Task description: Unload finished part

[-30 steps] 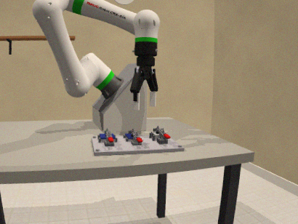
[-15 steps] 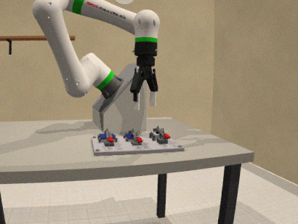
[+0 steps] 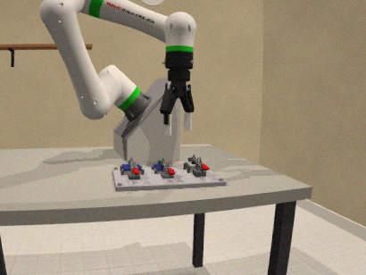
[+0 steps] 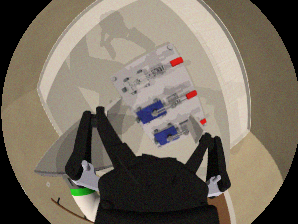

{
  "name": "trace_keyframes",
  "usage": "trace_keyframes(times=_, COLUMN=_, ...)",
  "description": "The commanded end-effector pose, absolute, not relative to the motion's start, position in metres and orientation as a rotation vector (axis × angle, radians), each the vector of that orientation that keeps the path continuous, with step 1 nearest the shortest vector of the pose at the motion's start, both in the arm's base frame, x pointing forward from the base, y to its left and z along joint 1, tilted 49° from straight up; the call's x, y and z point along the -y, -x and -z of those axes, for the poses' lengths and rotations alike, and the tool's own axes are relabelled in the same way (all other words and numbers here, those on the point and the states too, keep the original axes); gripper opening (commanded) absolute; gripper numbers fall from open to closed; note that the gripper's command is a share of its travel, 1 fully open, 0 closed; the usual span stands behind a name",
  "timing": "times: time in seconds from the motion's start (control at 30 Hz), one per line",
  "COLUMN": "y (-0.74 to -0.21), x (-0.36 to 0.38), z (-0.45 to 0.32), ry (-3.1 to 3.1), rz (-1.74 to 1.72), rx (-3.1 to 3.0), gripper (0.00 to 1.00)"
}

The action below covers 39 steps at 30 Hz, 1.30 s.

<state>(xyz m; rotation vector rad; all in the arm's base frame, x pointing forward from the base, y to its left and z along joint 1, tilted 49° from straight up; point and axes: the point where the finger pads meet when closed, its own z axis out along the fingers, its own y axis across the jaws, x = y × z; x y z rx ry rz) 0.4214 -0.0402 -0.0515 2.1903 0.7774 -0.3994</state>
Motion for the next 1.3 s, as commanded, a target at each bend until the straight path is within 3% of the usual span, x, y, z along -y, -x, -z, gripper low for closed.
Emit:
trace_keyframes(times=0.0, y=-0.421, x=0.04, z=0.051, ry=-2.19, rz=0.399, rx=-0.778, gripper=1.0)
trace_keyframes(times=0.53, y=-0.421, x=0.04, z=0.051, ry=-2.191, rz=0.398, rx=-0.775, gripper=1.0)
trace_keyframes(times=1.27, y=-0.417, x=-0.001, z=0.06, ry=-2.28, rz=0.19, rx=-0.303, gripper=1.0)
